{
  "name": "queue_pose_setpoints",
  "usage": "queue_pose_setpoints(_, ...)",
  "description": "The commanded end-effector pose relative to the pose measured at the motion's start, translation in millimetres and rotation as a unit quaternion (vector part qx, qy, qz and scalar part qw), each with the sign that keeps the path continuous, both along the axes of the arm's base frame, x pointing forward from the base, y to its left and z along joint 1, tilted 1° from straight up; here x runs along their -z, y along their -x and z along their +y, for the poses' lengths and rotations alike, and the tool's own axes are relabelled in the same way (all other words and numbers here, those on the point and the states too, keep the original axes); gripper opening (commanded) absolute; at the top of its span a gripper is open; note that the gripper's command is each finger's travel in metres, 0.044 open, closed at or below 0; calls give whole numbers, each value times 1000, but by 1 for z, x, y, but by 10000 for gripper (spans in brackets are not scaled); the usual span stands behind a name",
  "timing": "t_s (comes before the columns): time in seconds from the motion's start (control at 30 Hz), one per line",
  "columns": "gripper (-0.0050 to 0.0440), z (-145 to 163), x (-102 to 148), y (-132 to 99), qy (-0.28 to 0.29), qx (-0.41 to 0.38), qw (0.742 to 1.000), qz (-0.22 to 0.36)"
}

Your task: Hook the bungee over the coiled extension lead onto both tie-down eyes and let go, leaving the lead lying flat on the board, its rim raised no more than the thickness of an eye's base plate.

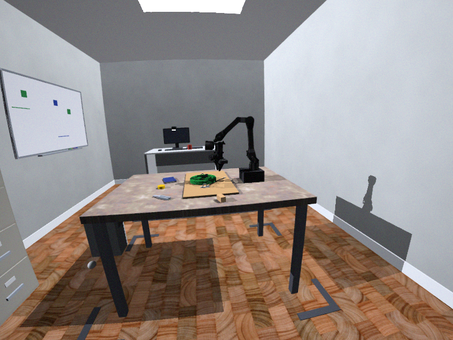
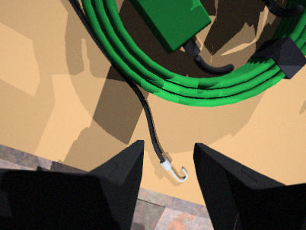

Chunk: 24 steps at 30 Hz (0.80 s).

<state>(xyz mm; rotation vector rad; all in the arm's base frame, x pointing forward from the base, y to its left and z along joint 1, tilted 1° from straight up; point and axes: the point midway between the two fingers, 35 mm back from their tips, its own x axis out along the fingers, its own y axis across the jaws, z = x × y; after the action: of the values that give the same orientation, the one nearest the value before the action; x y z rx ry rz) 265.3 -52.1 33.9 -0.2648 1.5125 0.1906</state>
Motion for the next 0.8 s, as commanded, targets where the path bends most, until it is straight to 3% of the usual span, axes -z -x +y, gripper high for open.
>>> queue_pose_setpoints(0.0,150,-4,-7,4,1,-39,999,-7)
queue_pose_setpoints(0.77,150,-21,-5,32,-1,-248,969,20)
